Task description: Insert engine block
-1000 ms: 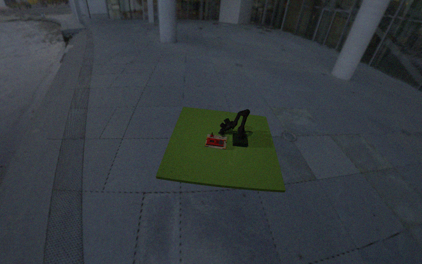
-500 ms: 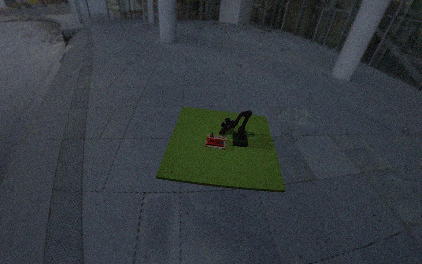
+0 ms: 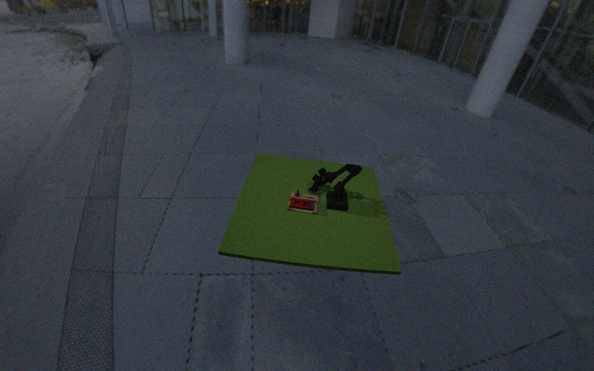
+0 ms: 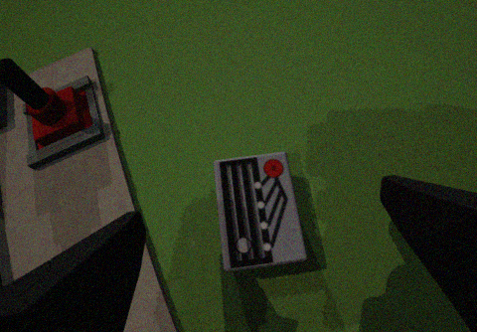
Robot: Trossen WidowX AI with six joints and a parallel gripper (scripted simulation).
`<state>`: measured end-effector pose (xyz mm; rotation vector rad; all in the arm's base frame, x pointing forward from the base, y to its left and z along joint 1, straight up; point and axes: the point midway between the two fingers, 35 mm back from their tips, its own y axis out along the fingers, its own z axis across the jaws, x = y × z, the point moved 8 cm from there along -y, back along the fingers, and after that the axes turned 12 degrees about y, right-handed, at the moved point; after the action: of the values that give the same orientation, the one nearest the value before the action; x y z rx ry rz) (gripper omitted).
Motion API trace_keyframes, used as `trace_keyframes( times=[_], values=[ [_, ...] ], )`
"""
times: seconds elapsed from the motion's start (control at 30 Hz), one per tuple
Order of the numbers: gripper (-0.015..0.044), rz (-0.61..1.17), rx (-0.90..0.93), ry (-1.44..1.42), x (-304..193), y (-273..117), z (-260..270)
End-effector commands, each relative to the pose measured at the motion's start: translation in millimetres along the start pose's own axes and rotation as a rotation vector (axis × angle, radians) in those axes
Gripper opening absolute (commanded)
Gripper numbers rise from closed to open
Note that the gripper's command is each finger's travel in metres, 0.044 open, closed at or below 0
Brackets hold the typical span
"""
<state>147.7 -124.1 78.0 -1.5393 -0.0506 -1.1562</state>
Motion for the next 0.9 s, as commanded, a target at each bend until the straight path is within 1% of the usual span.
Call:
trace_keyframes(
  times=[0.0, 0.43, 0.5, 0.87],
  values=[
    [0.044, 0.0, 0.0, 0.001, 0.1, 0.3, 0.0],
    [0.044, 0.005, -0.001, 0.001, 0.8, 0.6, 0.0],
    [0.044, 0.048, -0.008, 0.007, 6.2, 2.5, 0.6],
    [0.044, 0.407, -0.076, 0.027, 48.9, 15.6, 8.4]
  ],
)
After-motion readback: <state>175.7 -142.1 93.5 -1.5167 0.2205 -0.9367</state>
